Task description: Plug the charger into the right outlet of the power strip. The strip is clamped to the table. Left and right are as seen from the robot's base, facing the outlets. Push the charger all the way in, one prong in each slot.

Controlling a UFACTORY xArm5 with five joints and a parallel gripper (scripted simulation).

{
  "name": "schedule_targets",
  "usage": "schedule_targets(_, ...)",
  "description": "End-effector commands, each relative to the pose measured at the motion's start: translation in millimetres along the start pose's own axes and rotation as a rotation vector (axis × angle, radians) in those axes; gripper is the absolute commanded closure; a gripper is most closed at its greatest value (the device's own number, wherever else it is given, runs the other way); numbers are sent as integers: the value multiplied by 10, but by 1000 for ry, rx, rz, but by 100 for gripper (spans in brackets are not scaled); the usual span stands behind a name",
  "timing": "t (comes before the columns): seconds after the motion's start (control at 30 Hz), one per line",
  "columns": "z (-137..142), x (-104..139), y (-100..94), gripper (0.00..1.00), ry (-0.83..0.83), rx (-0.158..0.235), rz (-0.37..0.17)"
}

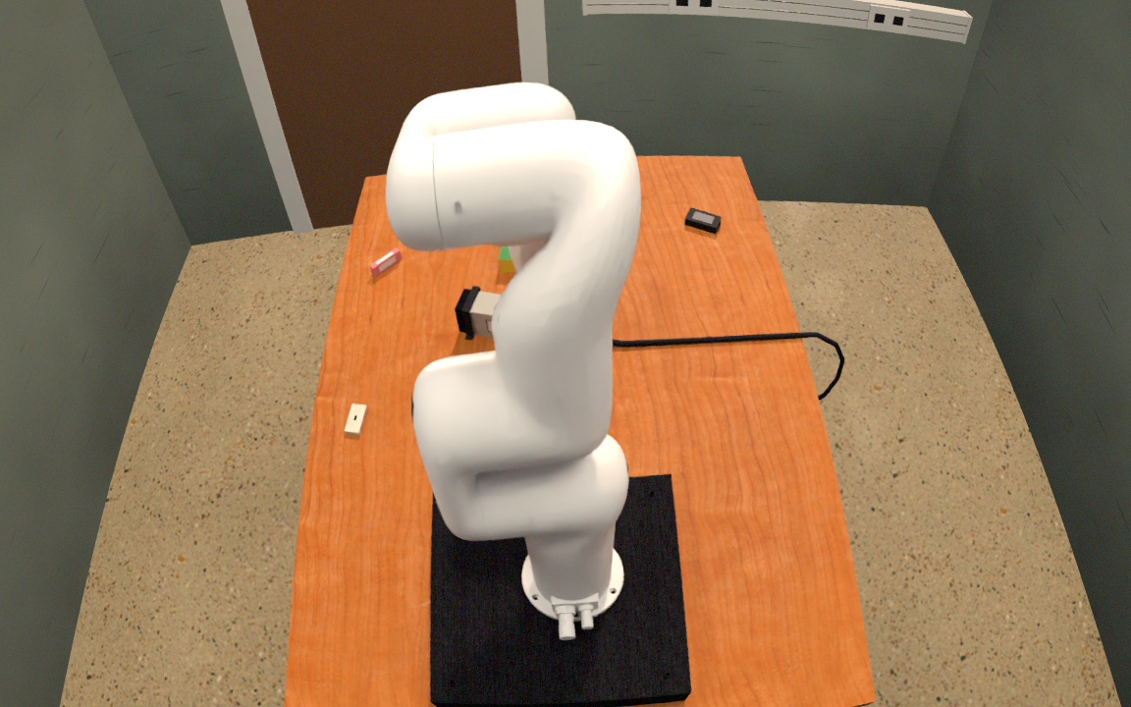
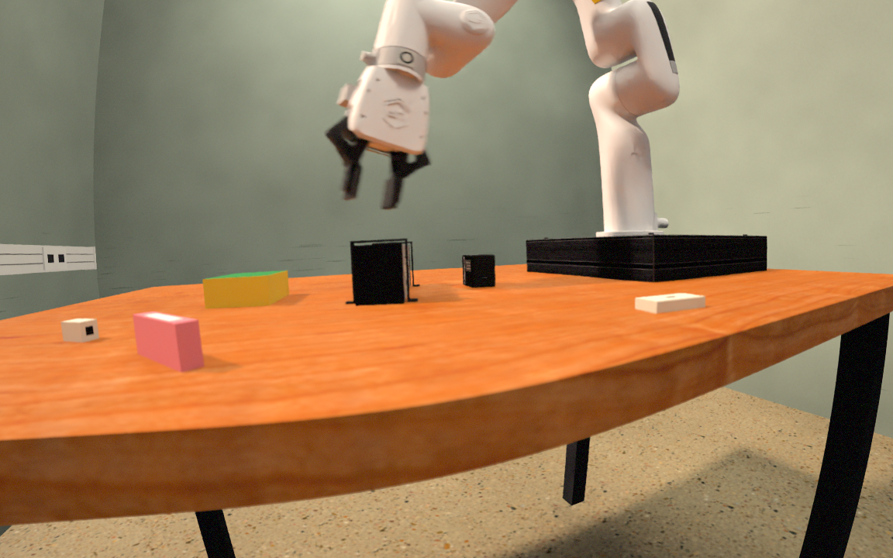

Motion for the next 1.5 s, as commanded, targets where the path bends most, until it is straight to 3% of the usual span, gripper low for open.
schedule_targets(0.0,282,143,-29,47,104,52,-9)
schedule_targets(0.63,901,384,-6,47,312,179,-2)
schedule_targets(1.47,1049,432,0,47,359,209,6)
Point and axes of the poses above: the point where the finger pads meet when closed, its own y axis out along the fingers, its own z axis across the jaws, x = y × z, the point moved 9 cm from there along -y, back along the fingers, and after that the axes turned 1 degree about y, right-handed, at the moved point
